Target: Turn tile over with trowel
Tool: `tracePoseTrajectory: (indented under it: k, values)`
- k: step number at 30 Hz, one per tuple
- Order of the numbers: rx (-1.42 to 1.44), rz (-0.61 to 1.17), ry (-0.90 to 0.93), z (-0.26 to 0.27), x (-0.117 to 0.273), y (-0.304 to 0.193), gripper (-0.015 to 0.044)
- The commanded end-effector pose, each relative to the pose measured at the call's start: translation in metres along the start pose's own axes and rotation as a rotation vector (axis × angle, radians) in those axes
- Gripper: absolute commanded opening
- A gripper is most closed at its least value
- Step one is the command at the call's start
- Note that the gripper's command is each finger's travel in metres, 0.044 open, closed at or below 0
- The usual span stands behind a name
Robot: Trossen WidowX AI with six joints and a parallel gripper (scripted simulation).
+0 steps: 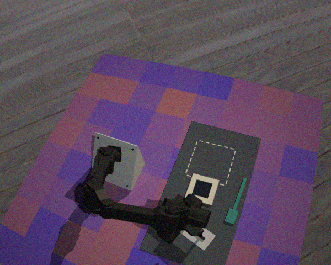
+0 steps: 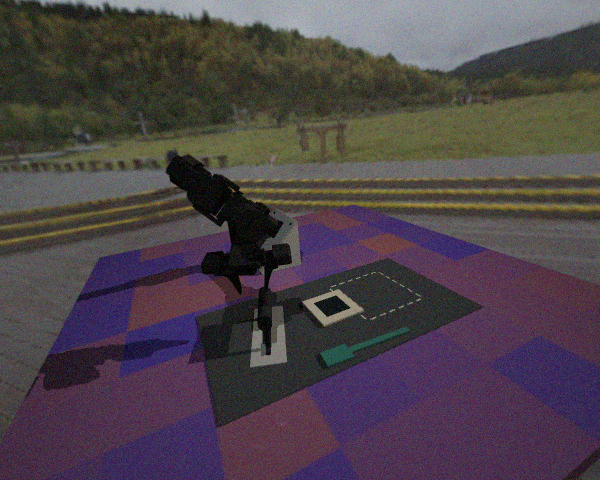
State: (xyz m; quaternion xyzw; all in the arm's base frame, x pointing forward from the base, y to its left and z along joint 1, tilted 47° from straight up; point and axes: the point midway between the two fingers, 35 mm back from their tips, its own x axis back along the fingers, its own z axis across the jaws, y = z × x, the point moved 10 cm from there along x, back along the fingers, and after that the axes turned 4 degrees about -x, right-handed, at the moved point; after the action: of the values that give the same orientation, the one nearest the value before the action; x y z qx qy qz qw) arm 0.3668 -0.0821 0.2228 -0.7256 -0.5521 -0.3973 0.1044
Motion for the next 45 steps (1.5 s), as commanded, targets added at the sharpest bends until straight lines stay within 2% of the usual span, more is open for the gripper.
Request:
tracePoseTrajectory:
  k: [1, 32, 37, 45]
  values:
    - [0.003, 0.007, -0.009, 0.025, 0.003, 0.011, 0.0270]
    - [0.003, 0.006, -0.010, 0.023, -0.042, 0.012, 0.0270]
    - [0.003, 0.006, -0.010, 0.023, -0.042, 0.012, 0.0139]
    - [0.003, 0.006, -0.010, 0.023, -0.042, 0.012, 0.0130]
